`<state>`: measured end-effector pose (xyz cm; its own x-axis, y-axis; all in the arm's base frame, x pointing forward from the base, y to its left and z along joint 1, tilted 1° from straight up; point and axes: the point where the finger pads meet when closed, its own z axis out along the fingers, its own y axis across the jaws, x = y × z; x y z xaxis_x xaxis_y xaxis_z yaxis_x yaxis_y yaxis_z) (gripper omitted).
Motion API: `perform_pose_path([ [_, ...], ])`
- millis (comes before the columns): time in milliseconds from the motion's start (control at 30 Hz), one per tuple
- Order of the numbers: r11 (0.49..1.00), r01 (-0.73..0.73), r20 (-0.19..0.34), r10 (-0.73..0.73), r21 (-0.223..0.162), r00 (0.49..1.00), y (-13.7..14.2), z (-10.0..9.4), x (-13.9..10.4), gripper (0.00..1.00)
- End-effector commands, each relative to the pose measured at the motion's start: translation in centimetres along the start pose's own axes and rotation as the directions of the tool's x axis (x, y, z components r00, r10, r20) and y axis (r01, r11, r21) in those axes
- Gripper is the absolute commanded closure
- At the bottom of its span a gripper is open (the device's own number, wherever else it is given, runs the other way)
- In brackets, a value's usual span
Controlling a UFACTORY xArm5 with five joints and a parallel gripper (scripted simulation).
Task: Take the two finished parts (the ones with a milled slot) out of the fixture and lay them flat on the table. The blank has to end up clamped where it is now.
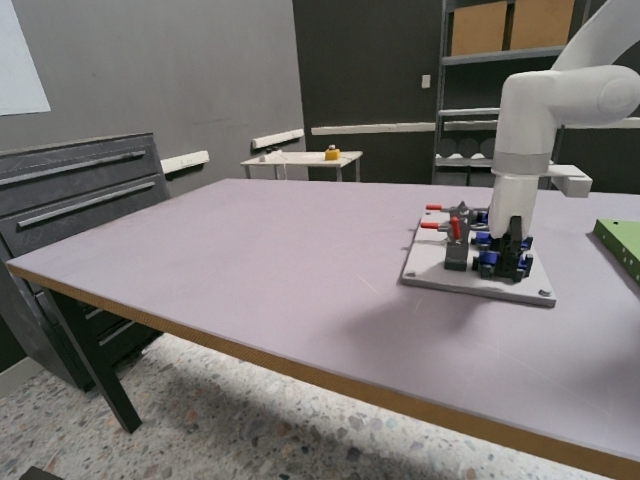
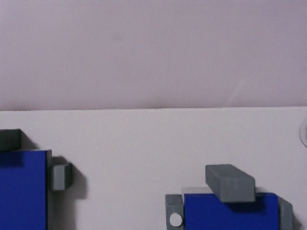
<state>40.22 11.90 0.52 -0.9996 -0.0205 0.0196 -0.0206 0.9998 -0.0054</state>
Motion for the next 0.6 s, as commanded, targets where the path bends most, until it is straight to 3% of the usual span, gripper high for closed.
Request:
perform_pose_path([
  [0,1.0,0.0,0.004,0.0,-0.001,1.0,0.04,-0.13,-0.15,0.0],
  [67,1.0,0.0,0.004,0.0,-0.001,1.0,0.04,-0.13,-0.15,0.0],
  [100,1.0,0.0,0.004,0.0,-0.001,1.0,0.04,-0.13,-0.15,1.0],
  [567,1.0,0.0,0.004,0.0,-0.001,1.0,0.04,-0.13,-0.15,1.0],
])
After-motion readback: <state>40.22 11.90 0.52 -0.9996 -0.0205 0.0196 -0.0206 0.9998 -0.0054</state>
